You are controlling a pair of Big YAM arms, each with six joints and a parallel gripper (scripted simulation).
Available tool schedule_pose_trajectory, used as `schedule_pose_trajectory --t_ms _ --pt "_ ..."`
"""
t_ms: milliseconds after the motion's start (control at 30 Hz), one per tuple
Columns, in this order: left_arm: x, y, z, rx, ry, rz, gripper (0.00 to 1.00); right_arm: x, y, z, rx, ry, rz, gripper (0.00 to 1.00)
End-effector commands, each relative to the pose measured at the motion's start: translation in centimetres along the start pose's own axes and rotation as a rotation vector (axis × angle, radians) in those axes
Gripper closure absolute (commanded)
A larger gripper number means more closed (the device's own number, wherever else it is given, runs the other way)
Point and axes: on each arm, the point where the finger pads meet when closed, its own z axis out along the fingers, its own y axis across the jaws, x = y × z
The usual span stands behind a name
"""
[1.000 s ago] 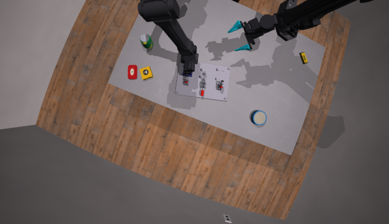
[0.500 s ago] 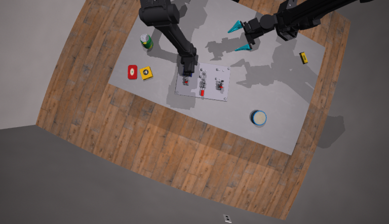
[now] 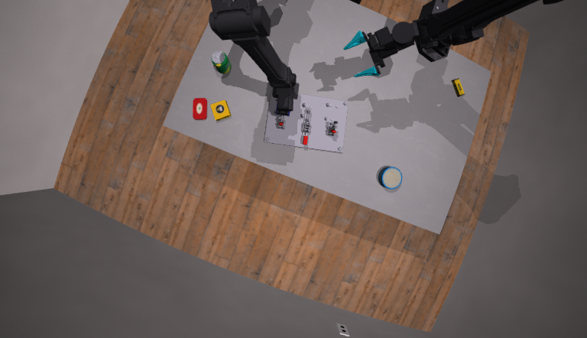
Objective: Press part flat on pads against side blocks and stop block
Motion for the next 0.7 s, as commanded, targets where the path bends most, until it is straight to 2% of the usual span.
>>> schedule_pose_trajectory --t_ms 0,167,500,667 --pt "-0.5 0.1 0.1 -0.005 -0.016 0.000 0.00 -2.5 -0.1 -0.9 -0.003 -0.067 0.015 1.00" --pt "-0.5 0.1 0.1 -0.005 -0.016 0.000 0.00 -0.4 0.2 -0.6 -0.005 -0.073 0.023 1.00" --pt "-0.5 0.1 0.1 -0.005 -0.016 0.000 0.00 -0.4 0.2 -0.5 -0.004 -0.072 0.023 1.00" --pt "-0.5 0.1 0.1 -0.005 -0.016 0.000 0.00 0.6 0.4 -1.8 -0.003 -0.049 0.010 1.00"
